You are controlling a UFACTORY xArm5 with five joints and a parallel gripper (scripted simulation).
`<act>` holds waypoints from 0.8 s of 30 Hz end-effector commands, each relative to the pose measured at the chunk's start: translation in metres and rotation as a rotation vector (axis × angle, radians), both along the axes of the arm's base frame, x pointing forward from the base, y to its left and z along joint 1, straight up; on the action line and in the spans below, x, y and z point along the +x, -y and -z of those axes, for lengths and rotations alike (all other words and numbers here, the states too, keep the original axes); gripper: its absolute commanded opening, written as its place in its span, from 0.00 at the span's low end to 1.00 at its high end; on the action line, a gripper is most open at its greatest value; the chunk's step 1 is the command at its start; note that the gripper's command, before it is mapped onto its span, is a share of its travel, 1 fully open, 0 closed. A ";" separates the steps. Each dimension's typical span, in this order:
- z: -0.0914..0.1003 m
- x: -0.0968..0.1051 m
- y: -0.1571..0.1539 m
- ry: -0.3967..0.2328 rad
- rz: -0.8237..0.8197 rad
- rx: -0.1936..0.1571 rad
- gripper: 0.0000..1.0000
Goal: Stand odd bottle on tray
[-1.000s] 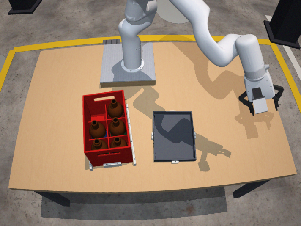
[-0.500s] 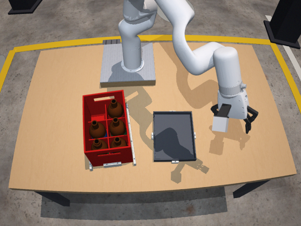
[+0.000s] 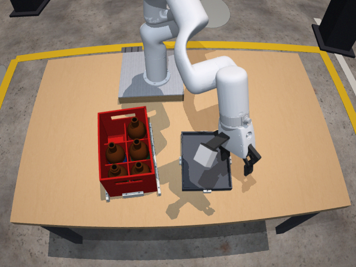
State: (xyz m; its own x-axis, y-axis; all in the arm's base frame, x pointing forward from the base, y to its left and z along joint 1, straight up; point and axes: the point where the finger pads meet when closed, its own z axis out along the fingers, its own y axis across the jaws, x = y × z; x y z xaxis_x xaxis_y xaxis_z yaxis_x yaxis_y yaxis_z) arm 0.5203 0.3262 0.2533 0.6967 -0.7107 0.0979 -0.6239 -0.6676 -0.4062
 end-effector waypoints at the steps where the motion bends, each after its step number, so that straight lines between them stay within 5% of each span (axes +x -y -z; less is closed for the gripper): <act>1: 0.002 0.008 0.033 -0.029 0.085 -0.001 1.00; 12: 0.018 0.015 0.135 -0.135 0.363 -0.002 1.00; 24: 0.033 0.001 0.235 -0.240 0.655 0.005 1.00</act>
State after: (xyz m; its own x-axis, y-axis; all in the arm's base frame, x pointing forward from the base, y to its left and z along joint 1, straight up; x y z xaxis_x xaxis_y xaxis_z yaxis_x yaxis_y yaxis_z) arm 0.5268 0.1237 0.2223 0.2187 -0.9758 -0.0024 -0.9485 -0.2120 -0.2354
